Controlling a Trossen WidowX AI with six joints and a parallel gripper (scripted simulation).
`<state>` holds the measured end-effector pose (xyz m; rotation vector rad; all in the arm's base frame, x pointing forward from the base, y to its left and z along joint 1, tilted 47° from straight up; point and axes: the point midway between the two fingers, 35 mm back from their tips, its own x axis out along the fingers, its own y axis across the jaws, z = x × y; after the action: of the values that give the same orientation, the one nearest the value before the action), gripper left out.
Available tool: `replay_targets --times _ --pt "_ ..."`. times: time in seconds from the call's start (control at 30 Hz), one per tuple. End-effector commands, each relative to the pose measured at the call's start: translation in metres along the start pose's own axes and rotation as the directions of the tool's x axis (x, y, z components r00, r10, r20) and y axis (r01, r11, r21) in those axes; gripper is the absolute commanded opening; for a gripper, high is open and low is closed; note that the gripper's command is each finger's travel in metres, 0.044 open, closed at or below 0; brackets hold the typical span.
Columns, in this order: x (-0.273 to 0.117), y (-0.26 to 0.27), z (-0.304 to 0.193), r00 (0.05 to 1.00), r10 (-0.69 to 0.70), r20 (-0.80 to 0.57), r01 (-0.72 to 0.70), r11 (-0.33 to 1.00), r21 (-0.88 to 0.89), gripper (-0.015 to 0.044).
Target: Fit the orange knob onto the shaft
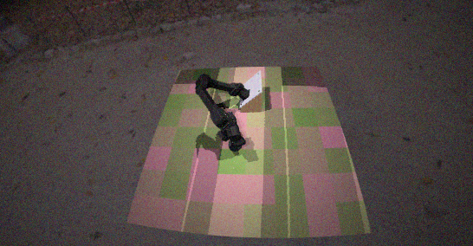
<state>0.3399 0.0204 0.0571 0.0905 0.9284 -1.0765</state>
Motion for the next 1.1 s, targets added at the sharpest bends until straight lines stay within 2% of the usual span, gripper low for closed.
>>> replay_targets --times 0.0,0.53,0.77,1.07 --pt "0.0004 0.0009 0.0001 1.000 0.001 0.000 -0.001 1.000 0.002 0.0000" --pt "-0.0038 0.0033 0.0013 1.000 0.001 0.000 -0.001 1.000 0.003 0.0000" --pt "-0.0057 0.0046 0.0032 1.000 0.001 0.000 -0.001 0.980 0.200 0.0000" --pt "-0.0039 0.0062 0.0066 1.000 0.001 0.000 -0.001 0.978 0.211 0.0000"
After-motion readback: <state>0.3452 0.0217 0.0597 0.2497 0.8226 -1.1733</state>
